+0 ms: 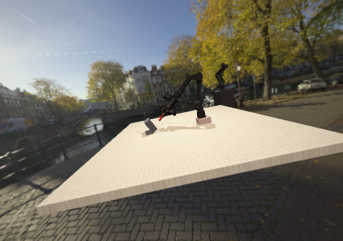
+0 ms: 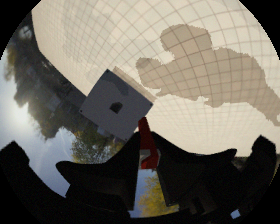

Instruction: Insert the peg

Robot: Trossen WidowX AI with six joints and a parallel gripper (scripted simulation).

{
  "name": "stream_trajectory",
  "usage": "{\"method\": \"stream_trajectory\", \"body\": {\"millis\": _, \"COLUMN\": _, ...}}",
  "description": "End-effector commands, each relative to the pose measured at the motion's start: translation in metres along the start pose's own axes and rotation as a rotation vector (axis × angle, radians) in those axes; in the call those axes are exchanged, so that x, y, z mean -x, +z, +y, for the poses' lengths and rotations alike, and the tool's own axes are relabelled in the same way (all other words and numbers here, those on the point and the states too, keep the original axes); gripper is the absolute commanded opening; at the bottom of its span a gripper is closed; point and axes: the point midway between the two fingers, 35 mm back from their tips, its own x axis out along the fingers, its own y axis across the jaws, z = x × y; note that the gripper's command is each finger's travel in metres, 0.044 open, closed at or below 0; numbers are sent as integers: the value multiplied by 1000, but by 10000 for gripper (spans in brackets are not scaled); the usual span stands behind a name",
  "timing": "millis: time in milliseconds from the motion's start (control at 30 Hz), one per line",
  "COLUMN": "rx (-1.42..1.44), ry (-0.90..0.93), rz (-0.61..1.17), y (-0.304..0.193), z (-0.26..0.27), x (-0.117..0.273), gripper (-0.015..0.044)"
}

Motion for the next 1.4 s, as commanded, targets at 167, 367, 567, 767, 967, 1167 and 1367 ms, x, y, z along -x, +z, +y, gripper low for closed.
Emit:
{"method": "stream_trajectory", "body": {"millis": 167, "rx": -106, "ry": 30, "rz": 21, "y": 5, "z": 1, "x": 5, "gripper": 0}}
{"method": "stream_trajectory", "body": {"millis": 367, "rx": -167, "ry": 49, "rz": 34, "y": 8, "z": 3, "x": 7, "gripper": 0}}
{"method": "stream_trajectory", "body": {"millis": 567, "rx": -227, "ry": 67, "rz": 48, "y": 10, "z": 5, "x": 10, "gripper": 0}}
{"method": "stream_trajectory", "body": {"millis": 767, "rx": -287, "ry": 84, "rz": 63, "y": 13, "z": 7, "x": 13, "gripper": 0}}
{"method": "stream_trajectory", "body": {"millis": 967, "rx": -346, "ry": 101, "rz": 78, "y": 15, "z": 8, "x": 16, "gripper": 0}}
{"method": "stream_trajectory", "body": {"millis": 1167, "rx": -405, "ry": 117, "rz": 95, "y": 18, "z": 10, "x": 19, "gripper": 0}}
{"method": "stream_trajectory", "body": {"millis": 1367, "rx": -425, "ry": 123, "rz": 100, "y": 18, "z": 11, "x": 18, "gripper": 0}}
